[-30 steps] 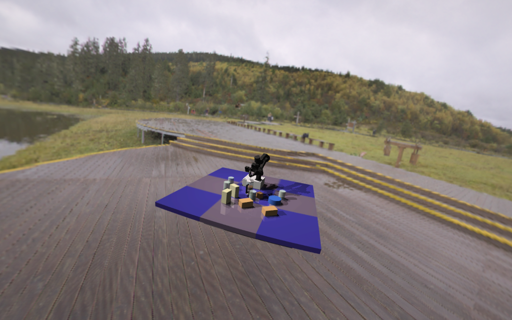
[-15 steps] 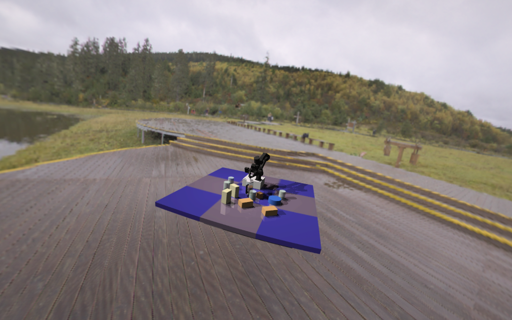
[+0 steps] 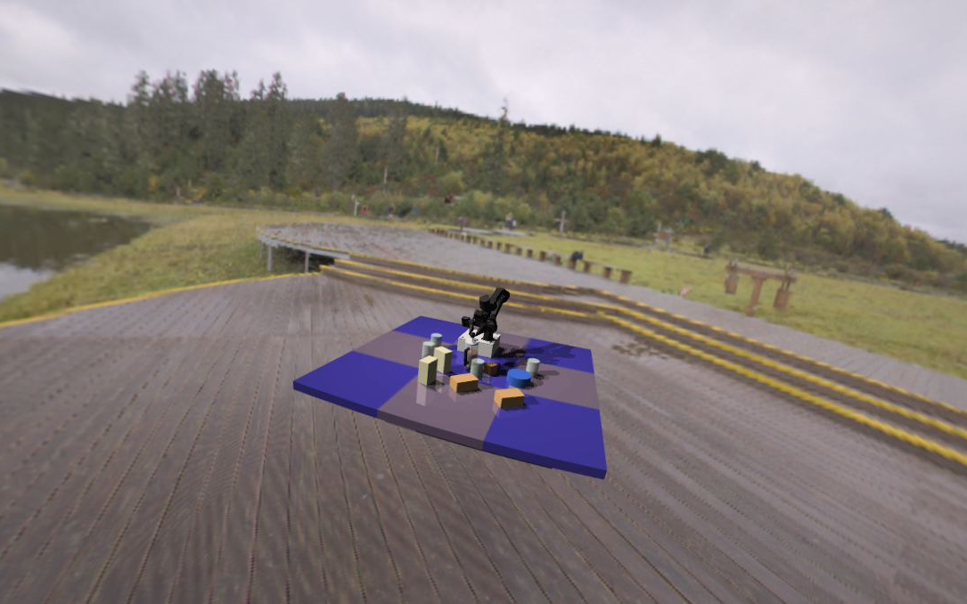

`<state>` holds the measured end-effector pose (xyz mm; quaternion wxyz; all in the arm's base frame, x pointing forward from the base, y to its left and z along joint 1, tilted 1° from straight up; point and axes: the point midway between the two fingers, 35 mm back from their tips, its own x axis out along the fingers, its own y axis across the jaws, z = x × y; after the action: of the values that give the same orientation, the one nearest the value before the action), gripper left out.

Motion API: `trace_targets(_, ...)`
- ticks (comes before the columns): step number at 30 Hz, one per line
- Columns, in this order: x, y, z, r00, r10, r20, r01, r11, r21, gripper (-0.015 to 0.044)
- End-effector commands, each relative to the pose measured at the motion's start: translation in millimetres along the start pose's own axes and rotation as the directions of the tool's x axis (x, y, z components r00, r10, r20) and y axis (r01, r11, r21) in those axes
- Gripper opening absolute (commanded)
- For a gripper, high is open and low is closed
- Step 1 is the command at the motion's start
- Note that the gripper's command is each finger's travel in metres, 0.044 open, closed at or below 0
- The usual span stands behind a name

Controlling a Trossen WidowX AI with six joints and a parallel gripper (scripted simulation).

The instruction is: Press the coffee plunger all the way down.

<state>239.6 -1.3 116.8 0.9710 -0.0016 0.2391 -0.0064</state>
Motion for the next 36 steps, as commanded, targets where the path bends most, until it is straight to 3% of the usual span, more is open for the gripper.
trace_targets(1, 4.2, 0.0, -8.1, 1.0, 0.001, -0.03, -0.001, 1.0, -0.005, 0.012)
trace_targets(36, 7.3, -0.1, -0.8, 1.0, 0.0, -0.011, 0.0, 1.0, 0.0, 0.012)
